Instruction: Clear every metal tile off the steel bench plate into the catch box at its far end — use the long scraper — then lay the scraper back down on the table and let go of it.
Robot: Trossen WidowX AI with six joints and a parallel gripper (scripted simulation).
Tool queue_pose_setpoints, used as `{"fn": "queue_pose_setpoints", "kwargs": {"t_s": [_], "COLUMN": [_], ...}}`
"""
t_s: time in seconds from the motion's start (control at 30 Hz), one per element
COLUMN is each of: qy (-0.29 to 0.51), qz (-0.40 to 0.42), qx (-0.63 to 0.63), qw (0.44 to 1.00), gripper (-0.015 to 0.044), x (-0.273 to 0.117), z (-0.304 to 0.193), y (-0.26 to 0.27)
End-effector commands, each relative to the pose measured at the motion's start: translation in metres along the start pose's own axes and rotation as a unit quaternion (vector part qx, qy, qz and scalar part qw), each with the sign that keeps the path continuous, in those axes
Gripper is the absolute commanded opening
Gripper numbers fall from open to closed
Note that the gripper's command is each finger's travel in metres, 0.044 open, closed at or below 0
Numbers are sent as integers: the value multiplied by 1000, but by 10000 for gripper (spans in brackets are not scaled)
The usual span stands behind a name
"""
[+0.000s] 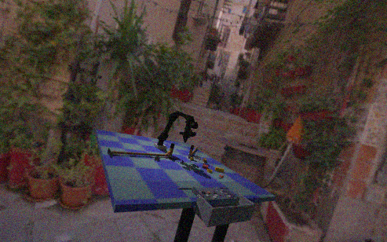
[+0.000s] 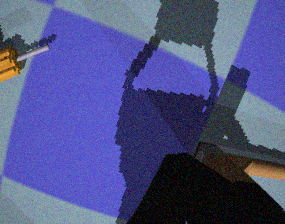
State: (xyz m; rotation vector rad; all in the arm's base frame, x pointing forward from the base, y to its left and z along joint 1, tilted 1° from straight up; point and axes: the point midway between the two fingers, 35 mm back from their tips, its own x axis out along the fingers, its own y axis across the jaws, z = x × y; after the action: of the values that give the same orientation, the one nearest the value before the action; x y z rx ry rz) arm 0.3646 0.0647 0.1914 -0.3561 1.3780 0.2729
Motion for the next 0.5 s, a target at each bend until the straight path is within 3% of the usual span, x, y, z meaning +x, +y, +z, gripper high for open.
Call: {"fn": "queue_pose_setpoints", "kwargs": {"t_s": [0.0, 0.47], "qy": [7, 17], "qz": [2, 2], "qx": [-16, -78], "qw": [1000, 997], "gripper": [0, 0], "x": [3, 6], "z": [-1, -9], "y": [-9, -45]}}
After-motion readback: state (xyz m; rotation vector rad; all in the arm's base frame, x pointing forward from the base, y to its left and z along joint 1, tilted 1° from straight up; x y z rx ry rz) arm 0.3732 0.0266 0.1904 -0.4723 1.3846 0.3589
